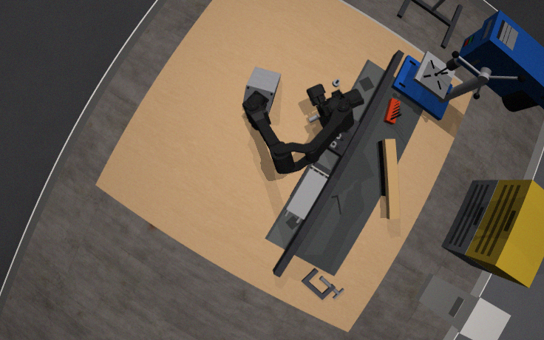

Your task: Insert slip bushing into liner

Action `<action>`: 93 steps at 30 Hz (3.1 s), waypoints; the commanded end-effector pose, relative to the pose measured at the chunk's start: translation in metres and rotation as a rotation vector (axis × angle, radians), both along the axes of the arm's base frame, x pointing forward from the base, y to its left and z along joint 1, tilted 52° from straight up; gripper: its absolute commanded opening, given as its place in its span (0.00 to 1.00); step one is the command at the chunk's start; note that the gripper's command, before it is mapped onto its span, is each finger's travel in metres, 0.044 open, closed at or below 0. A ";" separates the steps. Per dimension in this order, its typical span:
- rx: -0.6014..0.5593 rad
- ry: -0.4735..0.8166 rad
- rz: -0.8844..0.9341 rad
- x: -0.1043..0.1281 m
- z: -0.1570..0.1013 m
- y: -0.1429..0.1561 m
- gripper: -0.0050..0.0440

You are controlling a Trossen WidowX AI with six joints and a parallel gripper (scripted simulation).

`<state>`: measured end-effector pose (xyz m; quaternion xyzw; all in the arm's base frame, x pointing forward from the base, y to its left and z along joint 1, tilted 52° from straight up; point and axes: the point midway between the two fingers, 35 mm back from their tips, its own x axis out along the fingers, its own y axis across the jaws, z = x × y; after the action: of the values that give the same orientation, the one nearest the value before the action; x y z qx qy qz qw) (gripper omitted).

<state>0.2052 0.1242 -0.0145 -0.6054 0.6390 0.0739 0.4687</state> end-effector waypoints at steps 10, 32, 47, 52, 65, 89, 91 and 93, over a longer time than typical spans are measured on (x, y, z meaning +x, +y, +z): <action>-0.321 -0.064 0.011 -0.002 0.016 0.024 0.58; -0.412 -0.036 -0.100 0.014 -0.001 0.000 0.58; -0.424 -0.024 -0.096 0.025 -0.027 -0.033 0.58; -0.424 -0.024 -0.096 0.028 -0.031 -0.037 0.58; -0.411 -0.037 -0.101 0.032 -0.034 -0.040 0.46; -0.405 -0.039 -0.093 0.032 -0.032 -0.040 0.33; -0.389 -0.044 -0.083 0.031 -0.031 -0.039 0.33; -0.368 -0.049 -0.068 0.030 -0.029 -0.039 0.33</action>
<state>0.2346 0.0827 -0.0503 -0.6594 0.6602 -0.0859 0.3492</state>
